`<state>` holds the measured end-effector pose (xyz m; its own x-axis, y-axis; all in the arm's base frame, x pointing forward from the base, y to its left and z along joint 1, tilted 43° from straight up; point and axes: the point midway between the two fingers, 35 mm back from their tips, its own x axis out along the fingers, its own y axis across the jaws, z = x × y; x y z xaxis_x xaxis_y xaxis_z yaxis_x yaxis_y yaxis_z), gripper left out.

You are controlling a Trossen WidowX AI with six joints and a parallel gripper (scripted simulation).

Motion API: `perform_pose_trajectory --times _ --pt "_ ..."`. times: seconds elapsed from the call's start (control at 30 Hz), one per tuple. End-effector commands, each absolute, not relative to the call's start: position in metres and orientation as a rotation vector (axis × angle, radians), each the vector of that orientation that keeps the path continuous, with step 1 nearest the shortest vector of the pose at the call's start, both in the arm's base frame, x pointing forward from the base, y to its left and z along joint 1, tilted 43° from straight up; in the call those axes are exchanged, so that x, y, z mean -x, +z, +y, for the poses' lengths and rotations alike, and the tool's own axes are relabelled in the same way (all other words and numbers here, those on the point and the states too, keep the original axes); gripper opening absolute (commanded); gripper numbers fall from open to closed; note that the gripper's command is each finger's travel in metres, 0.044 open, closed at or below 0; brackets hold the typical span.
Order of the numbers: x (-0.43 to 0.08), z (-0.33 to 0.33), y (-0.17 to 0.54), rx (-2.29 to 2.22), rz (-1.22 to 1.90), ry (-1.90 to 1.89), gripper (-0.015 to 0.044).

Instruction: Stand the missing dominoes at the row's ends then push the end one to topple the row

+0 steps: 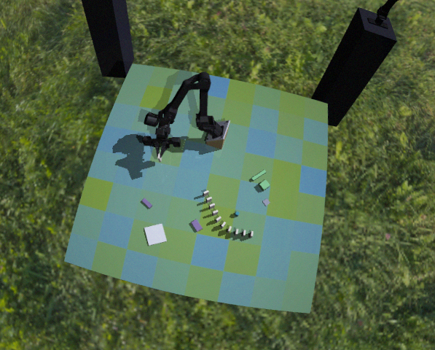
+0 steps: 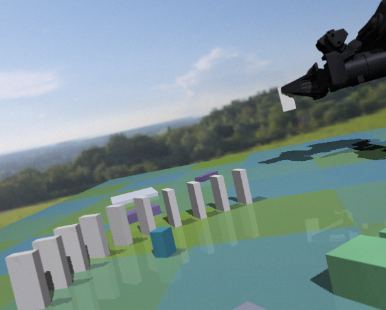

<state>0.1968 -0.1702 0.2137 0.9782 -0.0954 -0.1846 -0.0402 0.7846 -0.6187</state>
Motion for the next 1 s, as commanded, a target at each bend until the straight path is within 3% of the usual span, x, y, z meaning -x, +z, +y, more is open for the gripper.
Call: perform_pose_trajectory --times 0.0,0.97 --pt "-0.189 -0.165 0.215 0.748 0.162 -0.021 0.0027" --pt "-0.189 -0.181 0.203 0.751 0.163 -0.019 0.0027"
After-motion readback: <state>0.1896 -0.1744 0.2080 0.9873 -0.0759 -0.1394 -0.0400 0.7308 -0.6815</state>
